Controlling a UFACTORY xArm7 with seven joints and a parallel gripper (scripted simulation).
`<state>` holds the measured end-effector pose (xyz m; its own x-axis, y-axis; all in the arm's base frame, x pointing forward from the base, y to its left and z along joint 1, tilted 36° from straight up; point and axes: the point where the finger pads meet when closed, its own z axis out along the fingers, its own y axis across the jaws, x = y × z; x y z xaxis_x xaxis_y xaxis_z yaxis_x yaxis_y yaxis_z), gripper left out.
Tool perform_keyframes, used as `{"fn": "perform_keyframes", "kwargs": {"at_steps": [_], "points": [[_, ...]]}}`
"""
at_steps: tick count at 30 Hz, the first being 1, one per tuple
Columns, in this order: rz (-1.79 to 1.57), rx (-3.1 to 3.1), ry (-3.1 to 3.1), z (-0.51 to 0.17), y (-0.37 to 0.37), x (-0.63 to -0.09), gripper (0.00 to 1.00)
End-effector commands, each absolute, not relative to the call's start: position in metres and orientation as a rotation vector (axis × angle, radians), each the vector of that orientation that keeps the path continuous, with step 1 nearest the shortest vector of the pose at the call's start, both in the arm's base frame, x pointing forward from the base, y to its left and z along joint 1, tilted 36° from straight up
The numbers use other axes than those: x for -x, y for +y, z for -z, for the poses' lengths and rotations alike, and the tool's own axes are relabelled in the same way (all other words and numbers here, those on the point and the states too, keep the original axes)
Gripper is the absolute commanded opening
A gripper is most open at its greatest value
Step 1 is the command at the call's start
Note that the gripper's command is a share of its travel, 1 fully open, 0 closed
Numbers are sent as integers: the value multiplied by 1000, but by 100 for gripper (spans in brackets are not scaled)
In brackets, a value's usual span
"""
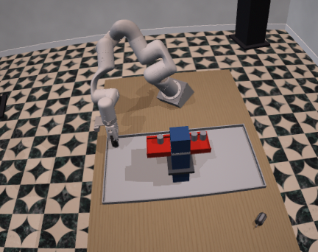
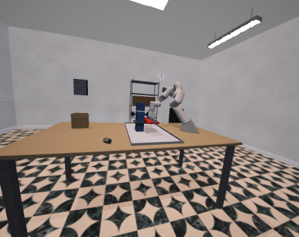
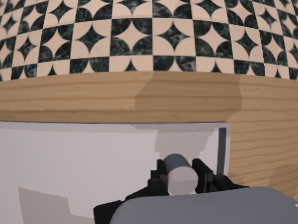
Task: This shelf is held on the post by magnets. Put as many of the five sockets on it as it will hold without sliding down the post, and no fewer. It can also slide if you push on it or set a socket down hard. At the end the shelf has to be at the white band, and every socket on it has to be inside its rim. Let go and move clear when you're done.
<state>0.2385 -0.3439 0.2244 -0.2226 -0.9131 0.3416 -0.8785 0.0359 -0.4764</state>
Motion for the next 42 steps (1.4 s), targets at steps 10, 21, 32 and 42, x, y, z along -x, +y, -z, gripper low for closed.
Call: {"fn": "perform_keyframes", "kwargs": {"at_steps": [10, 21, 32, 42], "points": [[951, 1922, 2219, -225, -345, -239, 52], [951, 1922, 2219, -225, -345, -239, 52], [951, 1922, 2219, -225, -345, -239, 52], [951, 1922, 2219, -225, -345, -239, 52]]}}
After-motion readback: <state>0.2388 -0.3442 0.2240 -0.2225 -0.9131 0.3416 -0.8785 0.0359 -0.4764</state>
